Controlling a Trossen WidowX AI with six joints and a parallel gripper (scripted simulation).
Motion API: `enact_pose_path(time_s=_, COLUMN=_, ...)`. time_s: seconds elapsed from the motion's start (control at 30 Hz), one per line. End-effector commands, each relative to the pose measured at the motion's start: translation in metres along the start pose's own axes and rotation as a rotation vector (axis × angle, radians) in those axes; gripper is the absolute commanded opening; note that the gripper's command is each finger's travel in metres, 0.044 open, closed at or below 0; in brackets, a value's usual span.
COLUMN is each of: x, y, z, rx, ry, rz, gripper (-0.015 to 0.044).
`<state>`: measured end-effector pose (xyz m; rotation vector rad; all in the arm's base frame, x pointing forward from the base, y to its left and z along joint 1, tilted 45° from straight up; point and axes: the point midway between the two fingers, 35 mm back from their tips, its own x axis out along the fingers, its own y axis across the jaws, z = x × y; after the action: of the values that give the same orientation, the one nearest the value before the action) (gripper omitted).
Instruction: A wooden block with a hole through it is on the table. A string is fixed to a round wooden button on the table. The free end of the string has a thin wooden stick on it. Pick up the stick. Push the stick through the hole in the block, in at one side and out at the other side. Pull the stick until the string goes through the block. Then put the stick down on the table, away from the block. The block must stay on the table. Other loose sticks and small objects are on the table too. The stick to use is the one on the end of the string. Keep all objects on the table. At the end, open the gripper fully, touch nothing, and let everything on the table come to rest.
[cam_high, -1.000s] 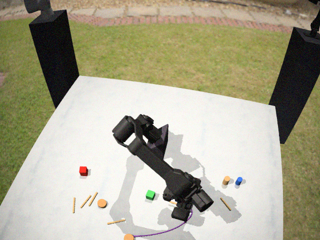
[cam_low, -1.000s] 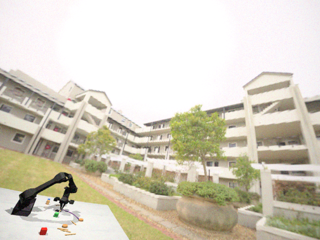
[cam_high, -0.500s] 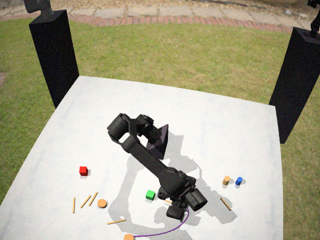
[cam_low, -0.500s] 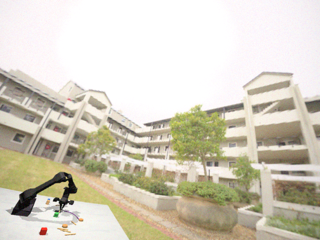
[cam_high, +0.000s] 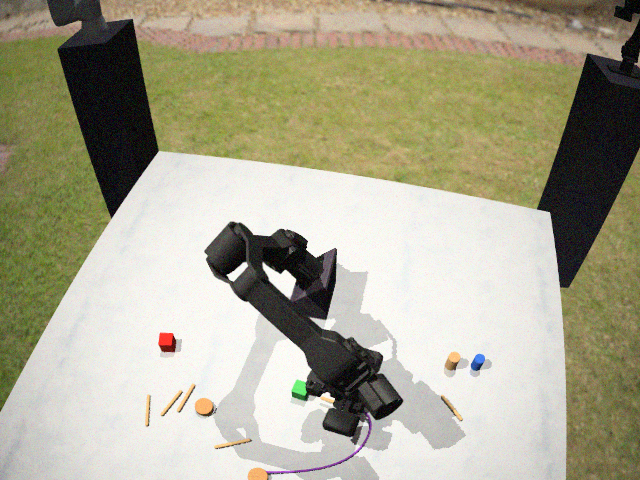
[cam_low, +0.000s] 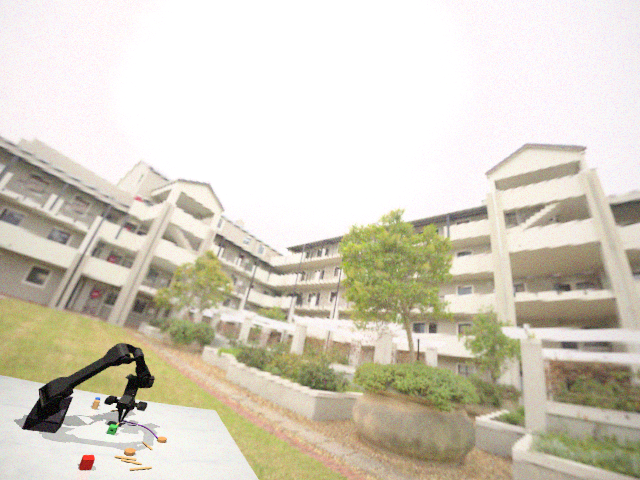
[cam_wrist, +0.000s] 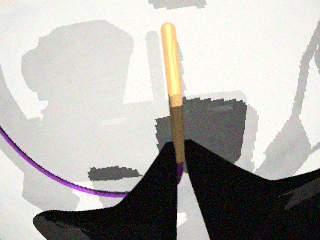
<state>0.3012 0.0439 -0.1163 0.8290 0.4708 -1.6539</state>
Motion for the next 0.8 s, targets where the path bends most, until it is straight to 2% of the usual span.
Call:
enact_pose_path(time_s=0.0, x=0.000, y=0.000, z=0.005, rx=-0.004, ry=-0.003, rz=0.002, gripper=0.0000)
enact_pose_path(time_s=0.77, x=0.002, y=-0.003, z=0.031, rx=-0.005, ry=-0.002, rz=0.002, gripper=0.0000)
